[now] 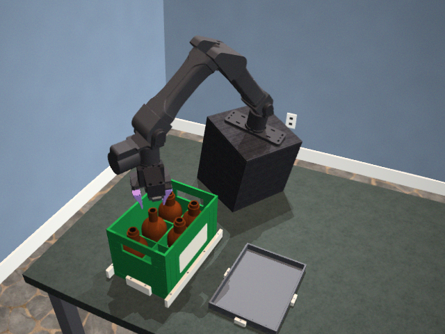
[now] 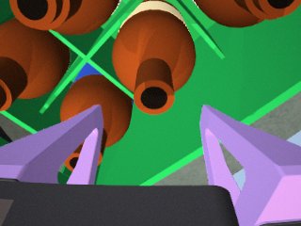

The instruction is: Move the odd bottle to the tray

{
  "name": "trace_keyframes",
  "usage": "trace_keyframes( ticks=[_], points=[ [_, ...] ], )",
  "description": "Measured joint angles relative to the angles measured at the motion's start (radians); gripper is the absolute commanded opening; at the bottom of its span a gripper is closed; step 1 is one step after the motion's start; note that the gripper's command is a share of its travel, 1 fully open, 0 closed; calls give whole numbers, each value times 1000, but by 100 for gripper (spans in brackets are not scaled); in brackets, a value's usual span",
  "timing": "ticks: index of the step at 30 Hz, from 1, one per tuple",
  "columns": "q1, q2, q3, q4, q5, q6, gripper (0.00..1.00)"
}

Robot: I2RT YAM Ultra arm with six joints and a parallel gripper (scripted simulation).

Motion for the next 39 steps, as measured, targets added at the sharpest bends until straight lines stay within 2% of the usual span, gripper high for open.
trace_keyframes(
  ticks=[39],
  points=[
    [0, 17, 0, 9, 0, 0, 61]
  ],
)
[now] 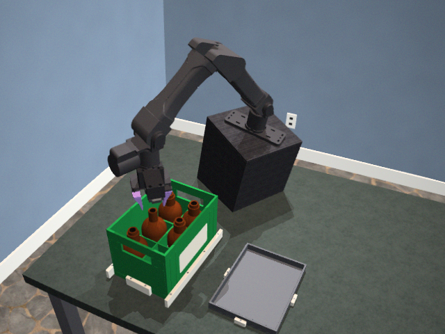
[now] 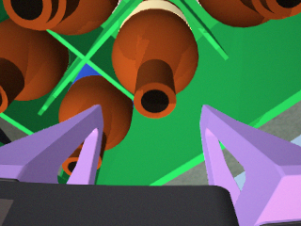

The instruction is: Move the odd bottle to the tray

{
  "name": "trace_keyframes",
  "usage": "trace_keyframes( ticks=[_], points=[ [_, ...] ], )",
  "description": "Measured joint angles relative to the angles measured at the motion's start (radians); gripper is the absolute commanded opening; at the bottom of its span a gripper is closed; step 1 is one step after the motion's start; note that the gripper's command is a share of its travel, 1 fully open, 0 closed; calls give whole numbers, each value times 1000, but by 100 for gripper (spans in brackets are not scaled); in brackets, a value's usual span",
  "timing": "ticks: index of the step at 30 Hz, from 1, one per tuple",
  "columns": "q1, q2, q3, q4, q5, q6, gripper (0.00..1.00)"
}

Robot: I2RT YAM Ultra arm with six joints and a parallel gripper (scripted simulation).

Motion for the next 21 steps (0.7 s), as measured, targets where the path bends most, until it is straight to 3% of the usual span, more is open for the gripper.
trace_keyframes(
  ticks=[21],
  points=[
    [11, 40, -6, 53, 0, 10, 61]
  ],
)
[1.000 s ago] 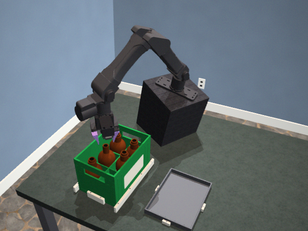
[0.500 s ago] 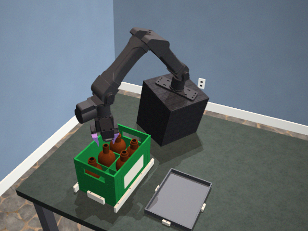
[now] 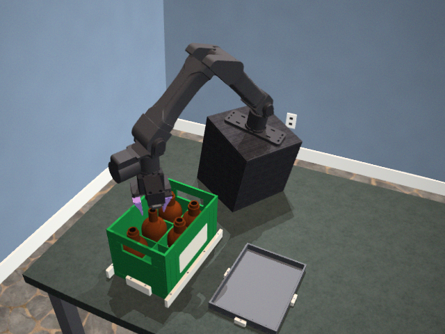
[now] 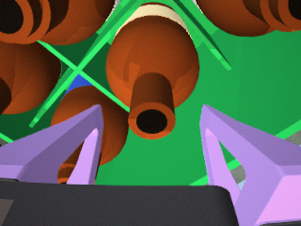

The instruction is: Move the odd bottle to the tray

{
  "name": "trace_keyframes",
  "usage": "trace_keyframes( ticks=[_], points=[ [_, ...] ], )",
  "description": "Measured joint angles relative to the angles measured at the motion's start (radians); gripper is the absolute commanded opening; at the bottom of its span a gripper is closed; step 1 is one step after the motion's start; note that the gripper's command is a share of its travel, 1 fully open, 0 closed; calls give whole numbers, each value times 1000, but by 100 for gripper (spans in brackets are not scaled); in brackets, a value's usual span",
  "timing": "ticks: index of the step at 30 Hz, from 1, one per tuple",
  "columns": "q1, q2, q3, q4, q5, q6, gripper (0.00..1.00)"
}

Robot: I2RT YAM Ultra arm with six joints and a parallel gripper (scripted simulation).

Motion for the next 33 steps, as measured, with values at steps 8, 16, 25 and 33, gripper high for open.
trace_keyframes(
  ticks=[8, 16, 25, 33],
  points=[
    [4, 15, -8, 17, 0, 3, 61],
    [4, 23, -8, 32, 0, 5, 61],
    [4, 22, -8, 38, 0, 6, 61],
    [4, 22, -8, 39, 0, 6, 61]
  ],
)
